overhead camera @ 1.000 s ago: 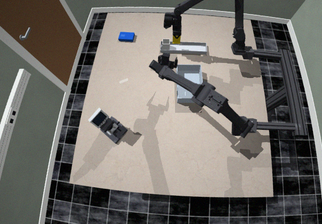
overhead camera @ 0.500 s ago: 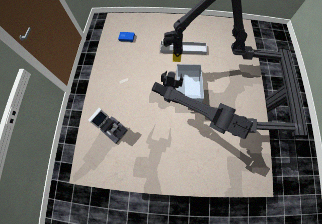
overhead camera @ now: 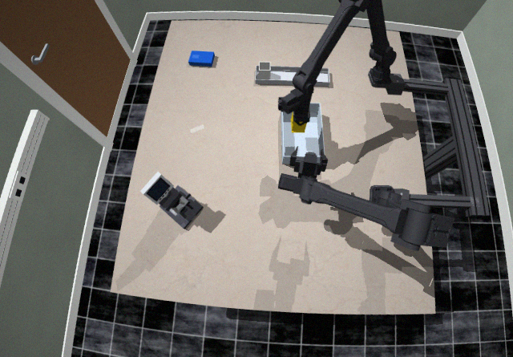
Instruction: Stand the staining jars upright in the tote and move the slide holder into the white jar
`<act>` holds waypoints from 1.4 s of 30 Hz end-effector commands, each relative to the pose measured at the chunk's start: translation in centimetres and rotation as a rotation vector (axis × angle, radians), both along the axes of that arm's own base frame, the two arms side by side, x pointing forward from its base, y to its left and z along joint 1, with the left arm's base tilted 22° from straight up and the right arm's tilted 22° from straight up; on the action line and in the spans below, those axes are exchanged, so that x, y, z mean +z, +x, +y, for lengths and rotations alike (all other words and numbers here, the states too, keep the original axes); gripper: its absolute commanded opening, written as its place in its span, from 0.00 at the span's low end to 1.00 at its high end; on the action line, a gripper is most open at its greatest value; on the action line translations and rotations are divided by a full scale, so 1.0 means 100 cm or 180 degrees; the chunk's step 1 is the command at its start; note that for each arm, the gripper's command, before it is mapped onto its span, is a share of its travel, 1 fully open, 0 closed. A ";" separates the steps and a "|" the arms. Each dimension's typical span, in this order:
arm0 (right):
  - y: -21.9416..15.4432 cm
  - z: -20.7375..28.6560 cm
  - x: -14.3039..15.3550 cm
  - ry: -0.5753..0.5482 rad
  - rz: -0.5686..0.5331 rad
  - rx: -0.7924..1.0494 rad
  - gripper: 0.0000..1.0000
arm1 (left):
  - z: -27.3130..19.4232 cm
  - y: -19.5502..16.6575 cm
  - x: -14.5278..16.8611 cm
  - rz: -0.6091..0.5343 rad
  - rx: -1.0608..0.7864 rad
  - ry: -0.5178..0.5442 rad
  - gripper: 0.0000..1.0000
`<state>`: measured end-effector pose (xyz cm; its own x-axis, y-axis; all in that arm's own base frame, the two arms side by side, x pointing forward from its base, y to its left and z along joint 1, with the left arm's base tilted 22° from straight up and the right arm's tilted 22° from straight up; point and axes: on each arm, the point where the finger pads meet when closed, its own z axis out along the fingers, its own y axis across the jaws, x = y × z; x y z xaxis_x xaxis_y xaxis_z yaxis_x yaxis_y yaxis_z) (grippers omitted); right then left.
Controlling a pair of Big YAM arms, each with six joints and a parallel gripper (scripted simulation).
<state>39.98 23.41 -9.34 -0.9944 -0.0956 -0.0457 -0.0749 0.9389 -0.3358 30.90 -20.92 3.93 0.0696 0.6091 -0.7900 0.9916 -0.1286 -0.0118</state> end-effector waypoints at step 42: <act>-0.060 0.046 -0.056 -0.0080 -0.0035 -0.0025 0.57 | 0.037 -0.026 0.030 -0.0188 0.0025 -0.0068 1.00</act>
<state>32.25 27.42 -13.69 -0.9957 -0.0889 -0.0251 -0.0724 0.9200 -0.3851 26.69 -17.31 5.73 0.0743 0.6023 -0.7948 0.9926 -0.1215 0.0007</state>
